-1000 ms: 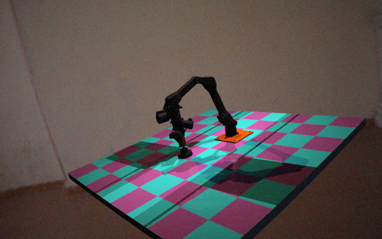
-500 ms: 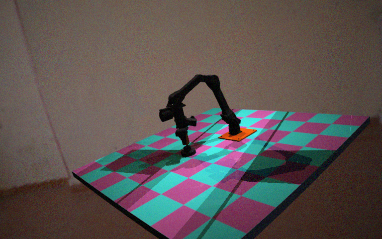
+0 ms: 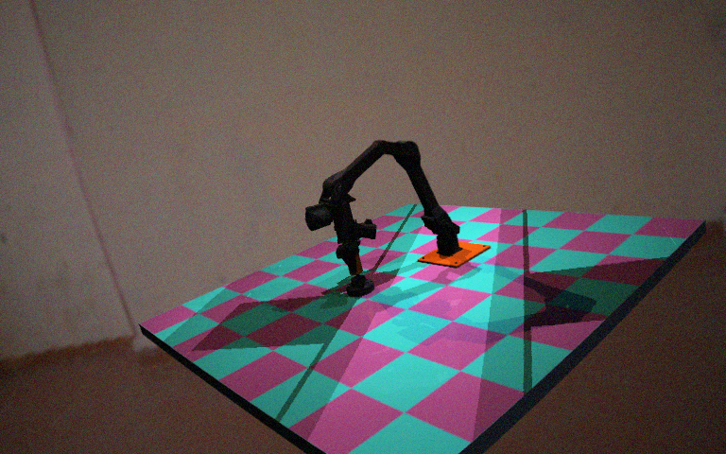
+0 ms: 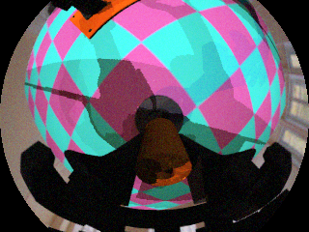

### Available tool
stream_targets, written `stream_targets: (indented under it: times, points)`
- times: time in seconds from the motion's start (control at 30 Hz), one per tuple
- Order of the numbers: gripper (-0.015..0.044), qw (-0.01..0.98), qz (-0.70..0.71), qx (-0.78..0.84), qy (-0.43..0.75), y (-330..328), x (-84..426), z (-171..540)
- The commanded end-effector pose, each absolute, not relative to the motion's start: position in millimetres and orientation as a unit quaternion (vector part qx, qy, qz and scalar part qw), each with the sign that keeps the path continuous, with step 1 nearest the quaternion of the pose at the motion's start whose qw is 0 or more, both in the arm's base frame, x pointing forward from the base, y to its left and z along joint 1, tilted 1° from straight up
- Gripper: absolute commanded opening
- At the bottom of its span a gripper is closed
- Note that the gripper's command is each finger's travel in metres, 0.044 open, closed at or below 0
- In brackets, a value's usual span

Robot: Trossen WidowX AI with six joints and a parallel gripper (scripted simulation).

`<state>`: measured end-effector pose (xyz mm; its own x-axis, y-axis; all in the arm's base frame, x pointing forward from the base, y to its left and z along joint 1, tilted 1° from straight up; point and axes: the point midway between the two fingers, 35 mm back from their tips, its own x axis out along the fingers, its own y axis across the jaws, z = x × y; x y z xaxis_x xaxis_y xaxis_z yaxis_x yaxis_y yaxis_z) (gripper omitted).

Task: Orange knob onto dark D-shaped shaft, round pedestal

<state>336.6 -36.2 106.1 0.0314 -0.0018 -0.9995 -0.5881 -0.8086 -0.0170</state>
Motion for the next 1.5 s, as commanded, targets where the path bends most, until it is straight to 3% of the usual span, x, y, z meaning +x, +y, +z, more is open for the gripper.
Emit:
stream_targets:
  times: [0.0,0.37,0.6,1.47]
  points:
    - [0.0000,0.220,0.661,-0.685,0.214,-36.3,337.6,105.3]
    - [0.0000,0.217,0.662,-0.686,0.211,-36.1,337.5,110.9]
    - [0.0000,0.147,0.680,-0.704,0.143,-35.9,337.7,110.3]
    - [0.0000,0.147,0.680,-0.704,0.144,-36.2,337.2,105.3]
